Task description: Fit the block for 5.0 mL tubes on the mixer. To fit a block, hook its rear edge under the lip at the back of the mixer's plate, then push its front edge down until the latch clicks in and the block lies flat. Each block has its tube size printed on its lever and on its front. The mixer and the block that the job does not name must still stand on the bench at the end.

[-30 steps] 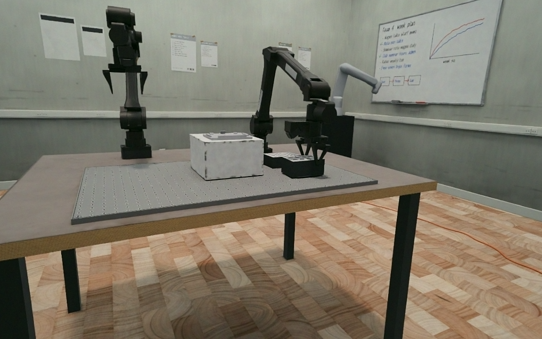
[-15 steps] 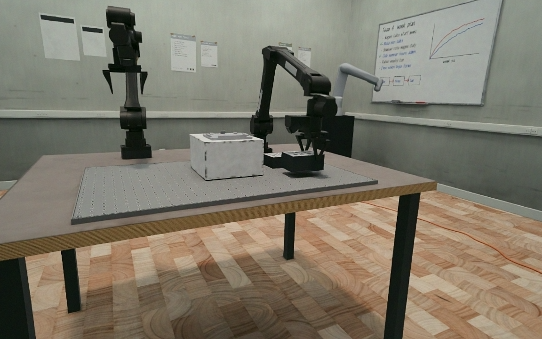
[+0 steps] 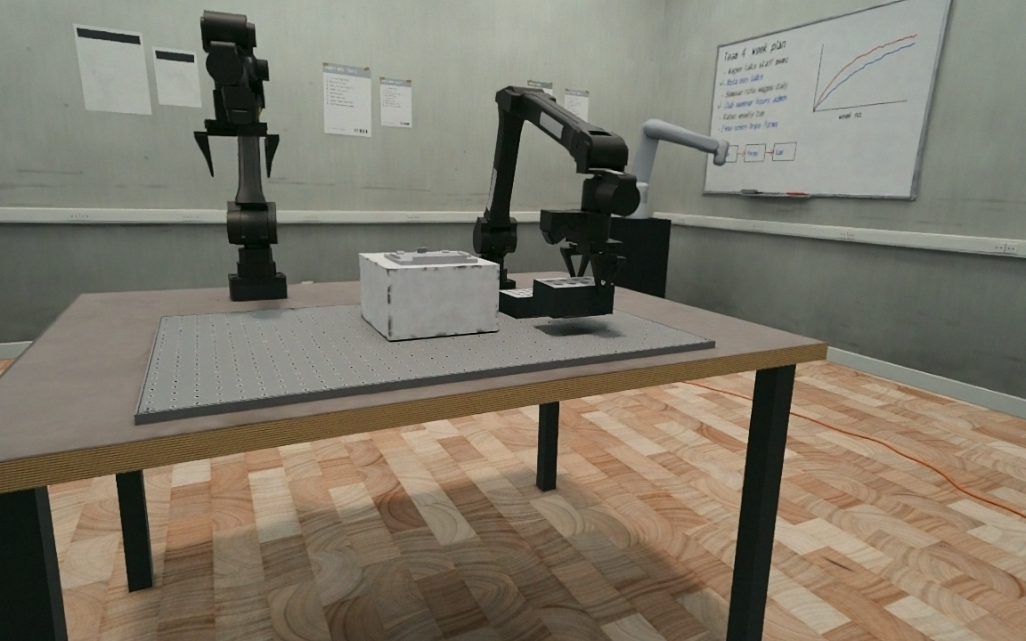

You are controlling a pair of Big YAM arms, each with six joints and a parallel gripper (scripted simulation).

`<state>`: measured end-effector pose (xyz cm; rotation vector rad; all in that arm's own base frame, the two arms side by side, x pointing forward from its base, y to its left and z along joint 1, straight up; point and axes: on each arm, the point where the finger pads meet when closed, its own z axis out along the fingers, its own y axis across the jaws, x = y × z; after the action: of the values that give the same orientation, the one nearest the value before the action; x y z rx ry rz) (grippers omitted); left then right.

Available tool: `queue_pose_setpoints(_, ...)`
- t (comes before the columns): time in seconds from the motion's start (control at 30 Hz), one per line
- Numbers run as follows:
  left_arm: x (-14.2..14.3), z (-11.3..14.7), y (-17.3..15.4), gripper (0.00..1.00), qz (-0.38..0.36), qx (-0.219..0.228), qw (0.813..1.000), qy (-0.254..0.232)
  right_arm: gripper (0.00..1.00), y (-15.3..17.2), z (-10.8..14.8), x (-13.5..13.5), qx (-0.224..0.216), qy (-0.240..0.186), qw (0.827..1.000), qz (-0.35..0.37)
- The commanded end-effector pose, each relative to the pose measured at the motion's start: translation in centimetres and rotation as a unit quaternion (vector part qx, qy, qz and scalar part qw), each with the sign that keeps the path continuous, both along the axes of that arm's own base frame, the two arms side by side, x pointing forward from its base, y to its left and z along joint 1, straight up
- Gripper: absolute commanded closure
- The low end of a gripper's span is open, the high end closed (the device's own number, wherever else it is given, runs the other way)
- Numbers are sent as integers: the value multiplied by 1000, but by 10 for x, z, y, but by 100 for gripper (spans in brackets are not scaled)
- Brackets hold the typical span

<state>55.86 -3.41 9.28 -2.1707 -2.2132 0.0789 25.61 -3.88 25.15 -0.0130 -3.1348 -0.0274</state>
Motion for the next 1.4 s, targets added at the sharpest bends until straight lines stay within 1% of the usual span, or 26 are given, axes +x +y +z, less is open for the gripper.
queue_pose_setpoints(0.0, 37, 80, -1, 100, 5, -7, 997, -79, 0, -1, 7, 2, -1, -5, 1000, -7)
queue_pose_setpoints(0.23, 35, 94, -1, 100, 4, -7, 997, -80, 0, 0, 1, -2, 0, 3, 1000, -7)
queue_pose_setpoints(0.37, 34, 90, -1, 100, 4, -6, 998, -70, 0, 0, 0, -3, 0, 6, 1000, -7)
queue_pose_setpoints(0.5, 32, 98, -2, 100, 4, -6, 997, -72, 0, 0, -1, -3, 0, 6, 1000, -7)
queue_pose_setpoints(0.57, 32, 98, -2, 100, 4, -6, 997, -72, 0, 0, -1, -3, 0, 6, 1000, -7)
queue_pose_setpoints(0.83, 31, 122, -2, 100, 3, -8, 997, -80, 0, -1, 12, 4, -2, -10, 1000, -7)
queue_pose_setpoints(0.93, 34, 120, -2, 100, 3, -8, 996, -84, 0, -2, 16, 7, -3, -15, 1000, -7)
queue_pose_setpoints(1.07, 37, 107, -3, 100, 2, -7, 997, -79, 0, -2, 18, 8, -4, -17, 1000, -7)
queue_pose_setpoints(1.13, 37, 107, -3, 100, 2, -7, 997, -79, 0, -2, 18, 8, -4, -17, 1000, -7)
queue_pose_setpoints(1.37, 43, 93, -4, 100, 2, -7, 997, -77, 0, -2, 20, 9, -4, -20, 1000, -7)
